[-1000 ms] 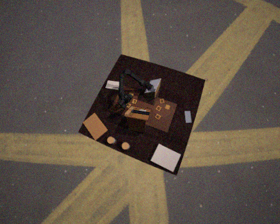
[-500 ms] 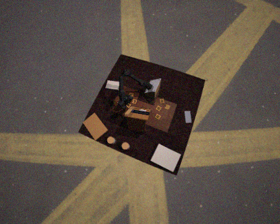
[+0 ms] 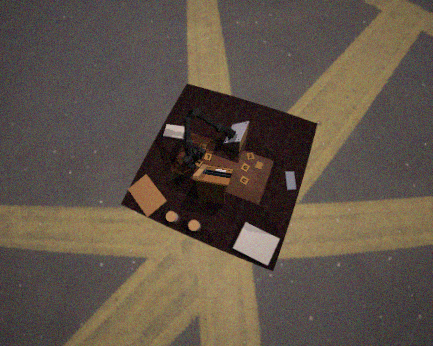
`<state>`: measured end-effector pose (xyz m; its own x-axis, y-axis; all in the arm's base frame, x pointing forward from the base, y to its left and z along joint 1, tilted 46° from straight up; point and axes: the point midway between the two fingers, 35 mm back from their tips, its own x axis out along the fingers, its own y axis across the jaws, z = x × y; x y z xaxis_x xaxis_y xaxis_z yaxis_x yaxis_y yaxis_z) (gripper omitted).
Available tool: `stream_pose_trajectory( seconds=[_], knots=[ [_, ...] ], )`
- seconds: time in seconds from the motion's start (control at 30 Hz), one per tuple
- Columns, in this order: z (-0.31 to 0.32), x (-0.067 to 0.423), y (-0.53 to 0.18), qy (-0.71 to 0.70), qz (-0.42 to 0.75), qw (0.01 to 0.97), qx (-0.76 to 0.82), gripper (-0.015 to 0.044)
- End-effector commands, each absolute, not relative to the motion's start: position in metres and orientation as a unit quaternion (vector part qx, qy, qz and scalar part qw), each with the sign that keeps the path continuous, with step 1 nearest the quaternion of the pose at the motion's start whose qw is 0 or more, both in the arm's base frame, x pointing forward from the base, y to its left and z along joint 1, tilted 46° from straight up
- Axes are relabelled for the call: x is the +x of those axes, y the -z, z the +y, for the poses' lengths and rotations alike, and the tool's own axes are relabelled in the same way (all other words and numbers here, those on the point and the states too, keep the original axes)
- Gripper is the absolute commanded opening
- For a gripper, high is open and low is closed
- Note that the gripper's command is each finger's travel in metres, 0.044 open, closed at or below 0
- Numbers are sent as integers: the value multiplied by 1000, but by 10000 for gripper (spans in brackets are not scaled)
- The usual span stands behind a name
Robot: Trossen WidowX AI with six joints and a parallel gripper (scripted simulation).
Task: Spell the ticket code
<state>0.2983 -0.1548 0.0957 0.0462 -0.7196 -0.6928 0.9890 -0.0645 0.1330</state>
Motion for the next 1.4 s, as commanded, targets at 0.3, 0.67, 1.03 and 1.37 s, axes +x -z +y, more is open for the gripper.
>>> stream_pose_trajectory(
  seconds=[0.3,0.67,1.03,1.37],
  knots=[
    [-167,299,-83,656,215,650,317,340],
    [-168,299,-82,656,215,650,316,340],
    [-168,299,-82,656,215,650,316,281],
    [-168,299,-82,656,215,650,316,214]
  ],
)
